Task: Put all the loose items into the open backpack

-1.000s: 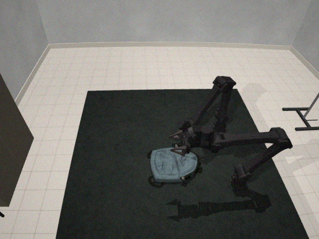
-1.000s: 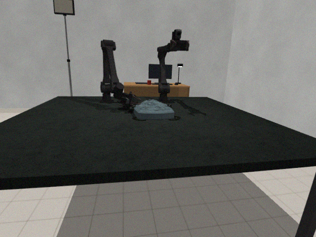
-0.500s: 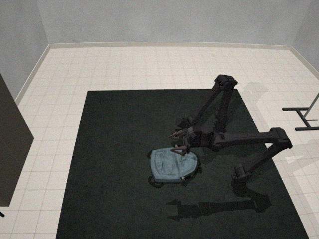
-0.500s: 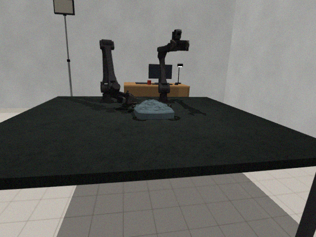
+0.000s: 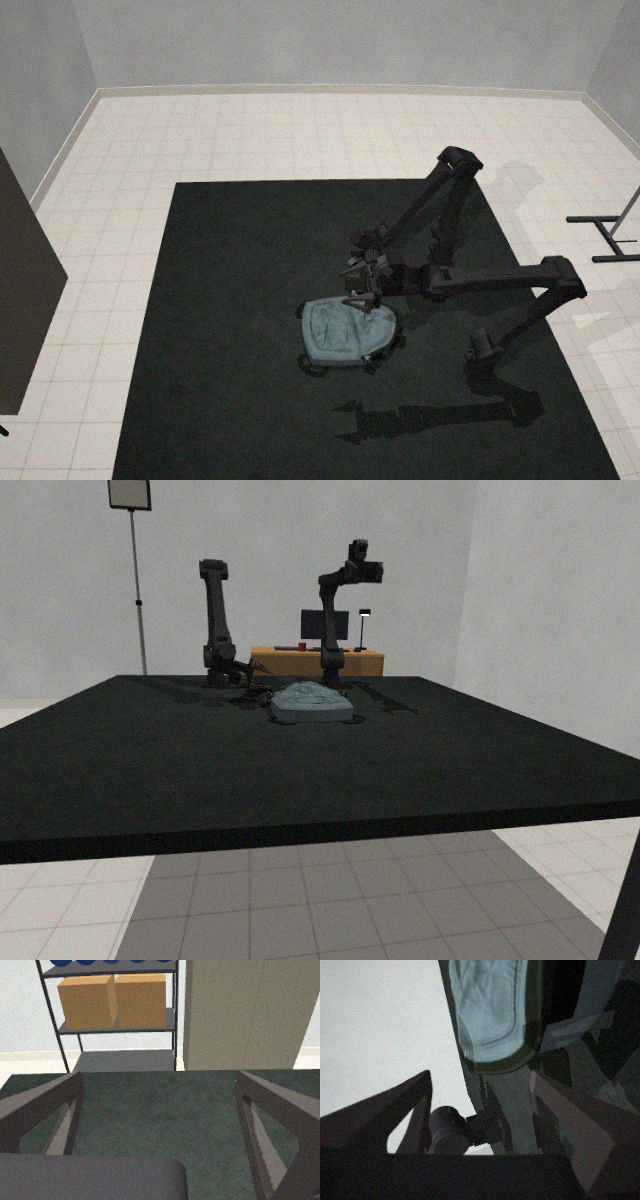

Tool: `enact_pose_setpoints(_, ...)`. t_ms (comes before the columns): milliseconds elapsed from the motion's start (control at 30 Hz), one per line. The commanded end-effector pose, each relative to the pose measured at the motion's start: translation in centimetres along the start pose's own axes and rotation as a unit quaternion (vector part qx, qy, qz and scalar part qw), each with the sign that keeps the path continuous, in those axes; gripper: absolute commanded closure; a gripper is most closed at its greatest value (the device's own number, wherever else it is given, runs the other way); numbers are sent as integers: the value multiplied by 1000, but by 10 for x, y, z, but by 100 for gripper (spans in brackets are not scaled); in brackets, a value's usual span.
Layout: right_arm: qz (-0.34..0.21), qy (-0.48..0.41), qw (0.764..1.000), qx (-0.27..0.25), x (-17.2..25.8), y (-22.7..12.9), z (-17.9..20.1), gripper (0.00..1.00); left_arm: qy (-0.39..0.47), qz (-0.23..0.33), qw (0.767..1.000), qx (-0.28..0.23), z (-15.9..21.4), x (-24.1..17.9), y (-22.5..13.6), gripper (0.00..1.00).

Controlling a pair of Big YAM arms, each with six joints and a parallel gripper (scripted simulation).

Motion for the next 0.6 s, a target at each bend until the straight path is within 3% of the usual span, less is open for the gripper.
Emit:
enact_pose_setpoints(0, -16, -71, 997, -9, 60, -16, -23, 41, -6, 4, 999, -31, -29, -1, -6, 10)
enact_pose_setpoints(167, -16, -72, 997, -10, 82, -26, -21, 41, -6, 4, 999, -31, -29, 0, -6, 10)
enact_pose_setpoints(367, -8, -40, 999, 1, 57, -21, -9, 41, -6, 4, 999, -31, -29, 0, -6, 10)
enact_pose_setpoints(400, -4, -83, 996, -25, 88, -33, -21, 10, -6, 4, 999, -31, -29, 0, -6, 10)
enact_pose_setpoints(567, 43, -134, 986, -89, 123, -63, -28, 10, -6, 4, 999, -31, -29, 0, -6, 10)
Point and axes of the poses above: on each arm, the point where the finger pads meet when closed, its own y axis out along the fingers, its own x axis across the jaws, z = x × y, the point moved 6 cm from there along -y, back along the fingers, and after that the axes turned 4 degrees about -y, right-handed, at the moved point
